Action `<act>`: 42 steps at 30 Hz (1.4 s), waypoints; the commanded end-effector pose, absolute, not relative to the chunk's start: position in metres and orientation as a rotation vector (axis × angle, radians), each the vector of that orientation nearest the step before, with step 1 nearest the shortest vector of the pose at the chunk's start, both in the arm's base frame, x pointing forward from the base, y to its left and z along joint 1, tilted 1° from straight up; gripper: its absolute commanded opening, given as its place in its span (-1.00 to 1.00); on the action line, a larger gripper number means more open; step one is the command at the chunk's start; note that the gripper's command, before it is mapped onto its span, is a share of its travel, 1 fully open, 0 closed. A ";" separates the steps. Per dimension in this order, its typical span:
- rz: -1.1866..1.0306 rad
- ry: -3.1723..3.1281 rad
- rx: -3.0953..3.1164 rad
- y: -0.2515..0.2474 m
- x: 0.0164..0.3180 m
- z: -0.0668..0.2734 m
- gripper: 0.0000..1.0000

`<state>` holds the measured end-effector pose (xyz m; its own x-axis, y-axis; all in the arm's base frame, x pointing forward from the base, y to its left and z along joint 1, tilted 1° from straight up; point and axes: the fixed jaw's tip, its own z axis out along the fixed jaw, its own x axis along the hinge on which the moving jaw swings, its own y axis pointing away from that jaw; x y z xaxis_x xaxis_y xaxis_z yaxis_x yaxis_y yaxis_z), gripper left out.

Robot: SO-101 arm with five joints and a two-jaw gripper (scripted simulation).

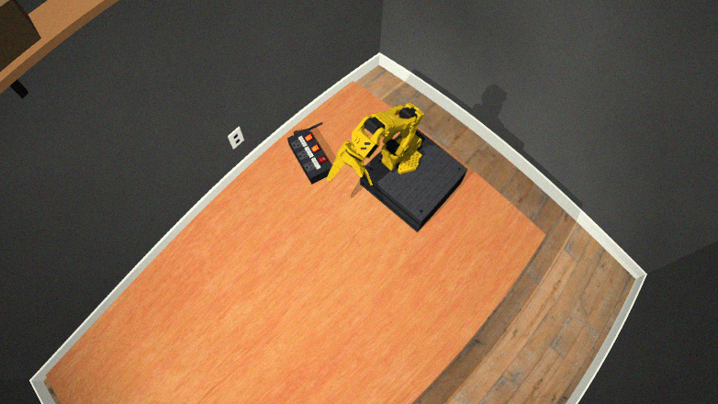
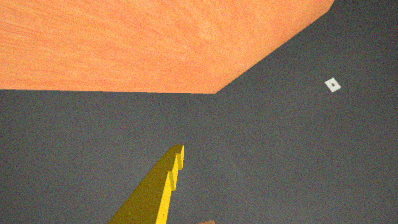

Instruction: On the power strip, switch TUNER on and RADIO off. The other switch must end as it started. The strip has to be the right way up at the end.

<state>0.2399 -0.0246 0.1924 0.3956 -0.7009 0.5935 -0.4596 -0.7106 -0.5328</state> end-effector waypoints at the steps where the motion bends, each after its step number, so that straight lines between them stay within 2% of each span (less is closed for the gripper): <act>1: -1.219 1.016 -2.370 -0.025 0.240 0.193 1.00; 13: -1.219 1.016 -2.370 -0.025 0.240 0.193 1.00; 14: -1.219 1.016 -2.370 -0.025 0.240 0.193 -1.00; 30: -1.190 1.132 -2.319 -0.032 0.240 0.189 -1.00; 42: -1.088 1.528 -2.089 -0.058 0.238 0.172 -1.00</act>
